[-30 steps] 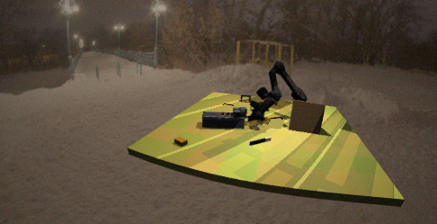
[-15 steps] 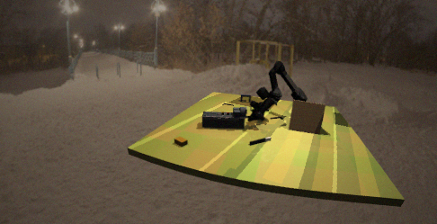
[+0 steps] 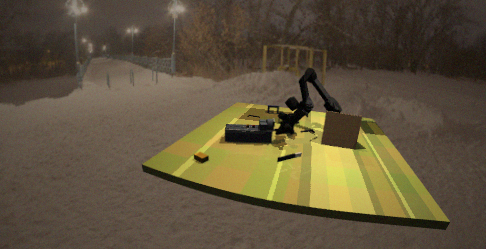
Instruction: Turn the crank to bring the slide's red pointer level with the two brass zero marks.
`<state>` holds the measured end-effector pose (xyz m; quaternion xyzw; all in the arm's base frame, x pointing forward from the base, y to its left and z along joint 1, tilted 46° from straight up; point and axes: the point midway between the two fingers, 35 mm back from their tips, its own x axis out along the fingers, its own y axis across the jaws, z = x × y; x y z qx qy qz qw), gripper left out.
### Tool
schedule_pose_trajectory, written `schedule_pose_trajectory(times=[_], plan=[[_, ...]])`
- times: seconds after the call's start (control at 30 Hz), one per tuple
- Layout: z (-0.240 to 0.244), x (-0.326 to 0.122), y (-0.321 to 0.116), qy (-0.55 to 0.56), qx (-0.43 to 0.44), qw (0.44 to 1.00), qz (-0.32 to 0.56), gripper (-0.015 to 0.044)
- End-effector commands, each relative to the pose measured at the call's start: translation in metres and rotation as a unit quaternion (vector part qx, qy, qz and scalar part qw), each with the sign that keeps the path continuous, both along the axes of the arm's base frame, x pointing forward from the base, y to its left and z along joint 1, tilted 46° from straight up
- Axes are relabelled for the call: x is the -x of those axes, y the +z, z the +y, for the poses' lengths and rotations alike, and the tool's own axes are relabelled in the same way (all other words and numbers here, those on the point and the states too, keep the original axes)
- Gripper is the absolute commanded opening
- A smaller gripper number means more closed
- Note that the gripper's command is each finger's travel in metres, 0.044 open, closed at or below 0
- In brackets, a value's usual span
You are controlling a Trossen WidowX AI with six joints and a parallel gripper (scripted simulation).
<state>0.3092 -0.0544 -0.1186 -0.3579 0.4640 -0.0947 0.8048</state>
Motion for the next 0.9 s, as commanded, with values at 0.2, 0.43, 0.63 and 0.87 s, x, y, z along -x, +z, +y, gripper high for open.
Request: schedule_pose_trajectory(times=[0.2,0.43,0.63,0.87], plan=[[0.0000,0.0000,0.0000,0.000,0.000,1.000,0.000,0.0000],[0.0000,0.0000,0.0000,0.000,0.000,1.000,0.000,0.0000],[0.0000,0.0000,0.0000,0.000,0.000,1.000,0.000,0.0131],[0.0000,0.0000,0.0000,0.000,0.000,1.000,0.000,0.0315]])
